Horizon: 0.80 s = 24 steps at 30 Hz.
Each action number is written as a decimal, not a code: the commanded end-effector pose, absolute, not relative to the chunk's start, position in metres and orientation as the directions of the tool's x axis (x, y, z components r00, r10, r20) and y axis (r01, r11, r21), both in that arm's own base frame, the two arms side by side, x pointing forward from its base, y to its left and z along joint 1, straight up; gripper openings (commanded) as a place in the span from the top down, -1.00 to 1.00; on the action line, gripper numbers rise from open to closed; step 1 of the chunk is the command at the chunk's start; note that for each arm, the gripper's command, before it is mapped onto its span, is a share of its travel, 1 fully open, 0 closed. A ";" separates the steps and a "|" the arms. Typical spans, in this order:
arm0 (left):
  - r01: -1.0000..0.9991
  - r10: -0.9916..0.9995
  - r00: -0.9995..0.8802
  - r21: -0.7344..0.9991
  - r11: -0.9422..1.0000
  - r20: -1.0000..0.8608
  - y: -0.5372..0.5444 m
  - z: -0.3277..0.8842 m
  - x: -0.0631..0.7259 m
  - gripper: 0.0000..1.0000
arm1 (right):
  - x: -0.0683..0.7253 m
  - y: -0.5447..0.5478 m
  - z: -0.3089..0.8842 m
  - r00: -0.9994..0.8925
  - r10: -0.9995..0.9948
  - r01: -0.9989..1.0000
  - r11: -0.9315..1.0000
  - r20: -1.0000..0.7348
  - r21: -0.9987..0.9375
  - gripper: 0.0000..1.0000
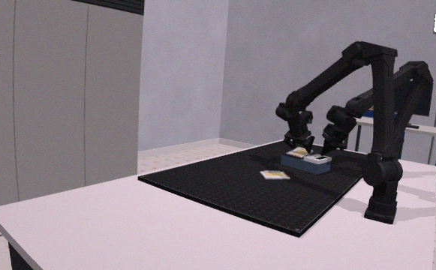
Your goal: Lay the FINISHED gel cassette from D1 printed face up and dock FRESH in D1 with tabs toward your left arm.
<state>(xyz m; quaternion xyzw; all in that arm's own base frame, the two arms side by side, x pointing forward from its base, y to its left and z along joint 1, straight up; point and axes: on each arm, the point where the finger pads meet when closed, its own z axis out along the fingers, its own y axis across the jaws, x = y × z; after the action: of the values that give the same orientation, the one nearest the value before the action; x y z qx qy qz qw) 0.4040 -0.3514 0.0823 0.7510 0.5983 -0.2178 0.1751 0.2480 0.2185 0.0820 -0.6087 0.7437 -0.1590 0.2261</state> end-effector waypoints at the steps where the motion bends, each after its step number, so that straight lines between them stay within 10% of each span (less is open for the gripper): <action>1: 0.974 0.806 0.211 0.047 -0.222 -0.553 -0.362 0.103 0.408 1.00 | 0.218 0.183 0.016 -0.157 -0.988 -0.897 0.141 0.006 -0.420 1.00; 24: 0.974 0.805 0.209 0.047 -0.221 -0.555 -0.364 0.105 0.409 1.00 | 0.218 0.183 0.016 -0.157 -0.988 -0.897 0.141 0.006 -0.420 1.00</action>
<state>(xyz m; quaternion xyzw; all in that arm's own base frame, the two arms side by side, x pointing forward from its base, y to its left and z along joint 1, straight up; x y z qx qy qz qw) 0.4040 -0.3516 0.0824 0.7505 0.5988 -0.2178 0.1751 0.2480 0.2185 0.0820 -0.6087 0.7437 -0.1590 0.2261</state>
